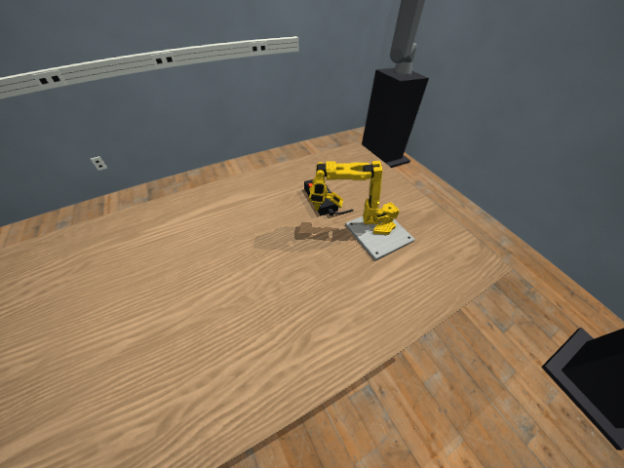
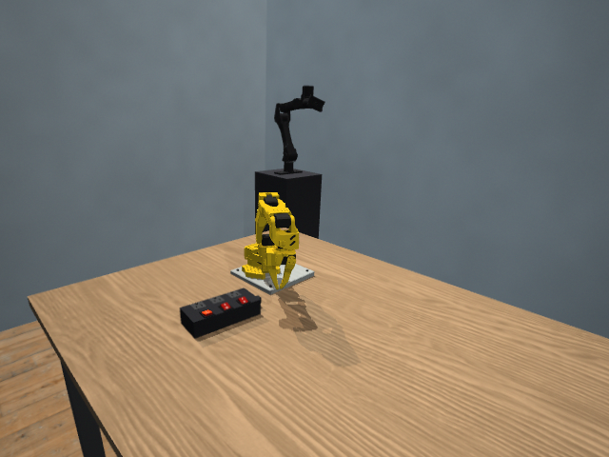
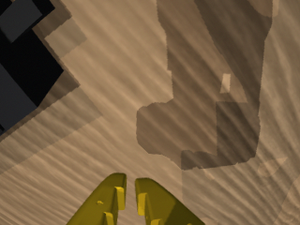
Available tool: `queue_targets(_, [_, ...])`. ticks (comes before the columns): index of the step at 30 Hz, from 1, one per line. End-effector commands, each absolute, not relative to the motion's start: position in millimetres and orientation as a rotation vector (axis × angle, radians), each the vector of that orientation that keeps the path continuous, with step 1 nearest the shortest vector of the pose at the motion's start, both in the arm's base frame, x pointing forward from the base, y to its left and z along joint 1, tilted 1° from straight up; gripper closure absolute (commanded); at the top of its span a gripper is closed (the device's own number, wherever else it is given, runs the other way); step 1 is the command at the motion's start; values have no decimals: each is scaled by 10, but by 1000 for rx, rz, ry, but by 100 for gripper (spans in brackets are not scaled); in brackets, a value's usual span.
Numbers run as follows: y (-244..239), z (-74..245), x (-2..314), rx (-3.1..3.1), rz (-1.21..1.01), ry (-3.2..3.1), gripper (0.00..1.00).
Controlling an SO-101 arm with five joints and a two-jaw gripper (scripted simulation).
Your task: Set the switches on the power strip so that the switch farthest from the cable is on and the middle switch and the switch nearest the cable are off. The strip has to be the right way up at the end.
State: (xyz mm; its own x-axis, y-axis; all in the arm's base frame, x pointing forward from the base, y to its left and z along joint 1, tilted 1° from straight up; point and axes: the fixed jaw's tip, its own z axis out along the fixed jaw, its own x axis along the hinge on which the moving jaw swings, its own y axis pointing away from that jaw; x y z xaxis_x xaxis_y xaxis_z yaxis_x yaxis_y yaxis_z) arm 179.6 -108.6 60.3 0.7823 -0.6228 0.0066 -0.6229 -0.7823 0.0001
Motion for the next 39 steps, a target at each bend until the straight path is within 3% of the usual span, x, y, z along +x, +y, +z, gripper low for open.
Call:
queue_targets(1, [-977, 623, 1800, 2904, 0, -1200, 100])
queue_targets(39, [-170, 716, 1902, 2017, 2, -2410, 100])
